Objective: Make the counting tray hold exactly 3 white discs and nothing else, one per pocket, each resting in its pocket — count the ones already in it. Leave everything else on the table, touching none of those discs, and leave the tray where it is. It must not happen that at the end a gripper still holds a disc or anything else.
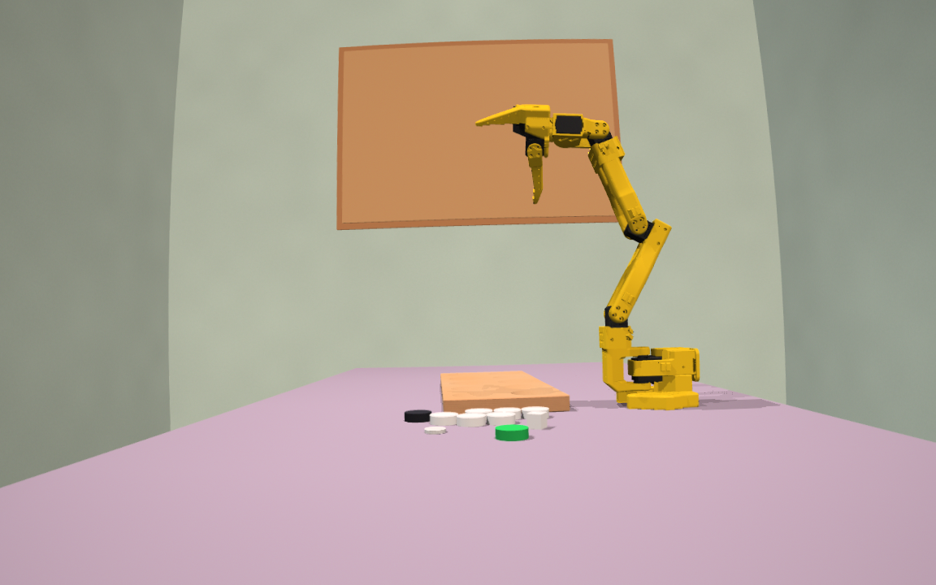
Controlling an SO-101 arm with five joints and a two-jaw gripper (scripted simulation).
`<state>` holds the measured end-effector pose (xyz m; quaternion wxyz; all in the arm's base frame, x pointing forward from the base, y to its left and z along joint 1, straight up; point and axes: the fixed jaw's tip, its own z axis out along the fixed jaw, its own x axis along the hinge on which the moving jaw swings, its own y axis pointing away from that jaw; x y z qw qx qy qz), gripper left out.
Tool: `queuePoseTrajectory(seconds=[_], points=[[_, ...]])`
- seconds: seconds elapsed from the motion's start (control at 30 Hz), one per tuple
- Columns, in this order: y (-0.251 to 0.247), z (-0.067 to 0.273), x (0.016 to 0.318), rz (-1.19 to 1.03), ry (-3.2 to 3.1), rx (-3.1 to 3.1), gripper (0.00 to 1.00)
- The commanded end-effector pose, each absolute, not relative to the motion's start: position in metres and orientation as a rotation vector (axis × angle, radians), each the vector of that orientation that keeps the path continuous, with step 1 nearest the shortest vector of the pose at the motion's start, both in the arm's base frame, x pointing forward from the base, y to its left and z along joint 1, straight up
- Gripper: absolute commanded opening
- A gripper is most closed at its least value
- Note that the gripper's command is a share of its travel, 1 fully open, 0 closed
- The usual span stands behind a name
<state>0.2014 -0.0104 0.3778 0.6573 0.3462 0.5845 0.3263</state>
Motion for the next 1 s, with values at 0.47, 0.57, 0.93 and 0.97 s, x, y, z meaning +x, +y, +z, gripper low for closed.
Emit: queuePoseTrajectory(seconds=[0.47, 0.57, 0.93, 0.97], points=[[-0.011, 0.378, 0.201, 0.740, 1.322, 0.784, 1.00], [-0.011, 0.372, 0.205, 0.724, 1.355, 0.795, 1.00], [-0.011, 0.350, 0.213, 0.620, 1.475, 0.766, 1.00], [-0.011, 0.349, 0.213, 0.611, 1.485, 0.763, 1.00]])
